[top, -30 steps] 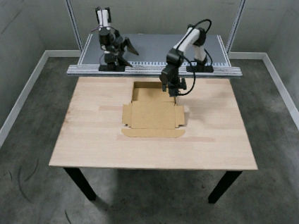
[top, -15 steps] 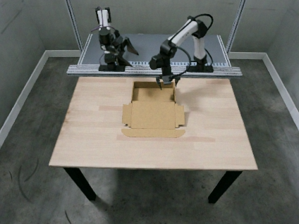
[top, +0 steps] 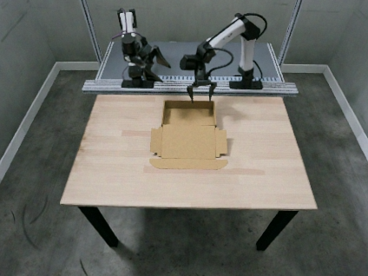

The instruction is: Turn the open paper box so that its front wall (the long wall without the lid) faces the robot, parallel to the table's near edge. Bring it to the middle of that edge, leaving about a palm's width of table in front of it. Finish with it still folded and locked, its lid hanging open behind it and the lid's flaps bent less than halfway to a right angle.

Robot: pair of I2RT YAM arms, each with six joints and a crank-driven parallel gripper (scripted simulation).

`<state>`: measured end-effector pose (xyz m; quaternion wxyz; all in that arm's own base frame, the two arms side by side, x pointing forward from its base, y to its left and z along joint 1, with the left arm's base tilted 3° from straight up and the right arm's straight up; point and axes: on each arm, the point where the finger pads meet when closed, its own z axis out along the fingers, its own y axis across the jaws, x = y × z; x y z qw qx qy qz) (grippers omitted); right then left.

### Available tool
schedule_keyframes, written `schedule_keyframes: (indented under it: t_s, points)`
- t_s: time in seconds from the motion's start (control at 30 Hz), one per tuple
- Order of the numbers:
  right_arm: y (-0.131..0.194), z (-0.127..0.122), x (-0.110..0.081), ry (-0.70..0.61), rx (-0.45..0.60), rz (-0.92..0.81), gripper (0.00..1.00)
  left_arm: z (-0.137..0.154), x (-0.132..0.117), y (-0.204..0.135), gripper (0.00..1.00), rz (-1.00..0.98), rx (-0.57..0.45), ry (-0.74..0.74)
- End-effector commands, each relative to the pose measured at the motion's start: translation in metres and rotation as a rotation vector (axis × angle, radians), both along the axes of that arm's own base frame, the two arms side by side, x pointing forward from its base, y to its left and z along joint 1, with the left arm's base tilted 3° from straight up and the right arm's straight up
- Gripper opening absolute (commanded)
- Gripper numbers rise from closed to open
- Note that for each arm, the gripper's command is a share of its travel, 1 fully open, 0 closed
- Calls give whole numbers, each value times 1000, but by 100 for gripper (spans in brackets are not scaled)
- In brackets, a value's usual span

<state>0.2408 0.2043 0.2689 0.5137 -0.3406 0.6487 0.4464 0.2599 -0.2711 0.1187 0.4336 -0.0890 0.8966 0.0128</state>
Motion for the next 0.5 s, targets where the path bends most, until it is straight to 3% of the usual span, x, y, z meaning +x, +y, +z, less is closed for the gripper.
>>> schedule_keyframes:
  t_s: [0.0, 0.17, 0.47]
  points:
    - [4, 15, 2, -45, 13, 12, 100, 8, -26, -27, 100, -87, -22, -57]
    - [4, 15, 2, -45, 13, 12, 100, -14, -55, -65, 100, -174, -19, -14]
    - [4, 15, 2, -45, 13, 12, 100, -32, -39, -68, 100, -144, 23, -19]
